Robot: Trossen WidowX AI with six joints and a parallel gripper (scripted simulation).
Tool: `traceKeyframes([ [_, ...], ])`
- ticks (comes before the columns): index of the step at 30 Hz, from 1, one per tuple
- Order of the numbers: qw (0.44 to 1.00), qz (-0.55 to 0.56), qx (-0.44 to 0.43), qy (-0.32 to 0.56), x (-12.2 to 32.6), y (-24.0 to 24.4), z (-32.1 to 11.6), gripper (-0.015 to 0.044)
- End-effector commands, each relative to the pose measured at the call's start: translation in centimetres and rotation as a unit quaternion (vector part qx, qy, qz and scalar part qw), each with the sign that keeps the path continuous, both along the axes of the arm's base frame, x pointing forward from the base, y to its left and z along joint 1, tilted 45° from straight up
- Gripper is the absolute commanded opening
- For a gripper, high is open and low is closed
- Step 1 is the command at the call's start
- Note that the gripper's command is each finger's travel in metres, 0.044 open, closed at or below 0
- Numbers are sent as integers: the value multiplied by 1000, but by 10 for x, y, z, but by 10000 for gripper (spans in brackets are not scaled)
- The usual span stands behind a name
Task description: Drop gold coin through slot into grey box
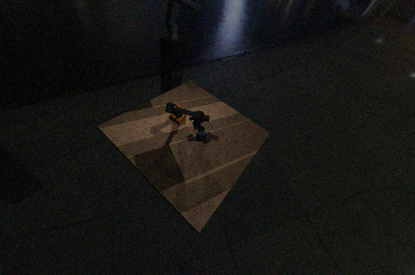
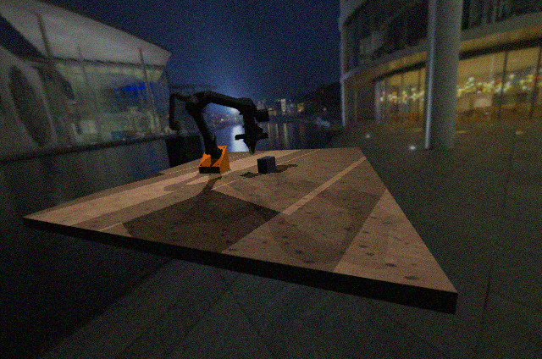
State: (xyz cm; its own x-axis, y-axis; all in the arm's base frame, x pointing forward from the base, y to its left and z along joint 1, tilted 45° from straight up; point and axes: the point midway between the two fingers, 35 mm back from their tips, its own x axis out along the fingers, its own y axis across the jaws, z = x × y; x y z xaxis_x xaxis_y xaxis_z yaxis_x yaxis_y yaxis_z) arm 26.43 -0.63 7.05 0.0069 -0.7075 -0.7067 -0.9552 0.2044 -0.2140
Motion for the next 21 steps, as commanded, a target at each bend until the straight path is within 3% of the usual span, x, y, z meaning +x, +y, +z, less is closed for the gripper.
traceKeyframes([
  [1, 1000, -2, 2, 0, 9, 4, -4, 0],
  [21, 1000, -2, 3, -1, 55, 20, -26, 0],
])
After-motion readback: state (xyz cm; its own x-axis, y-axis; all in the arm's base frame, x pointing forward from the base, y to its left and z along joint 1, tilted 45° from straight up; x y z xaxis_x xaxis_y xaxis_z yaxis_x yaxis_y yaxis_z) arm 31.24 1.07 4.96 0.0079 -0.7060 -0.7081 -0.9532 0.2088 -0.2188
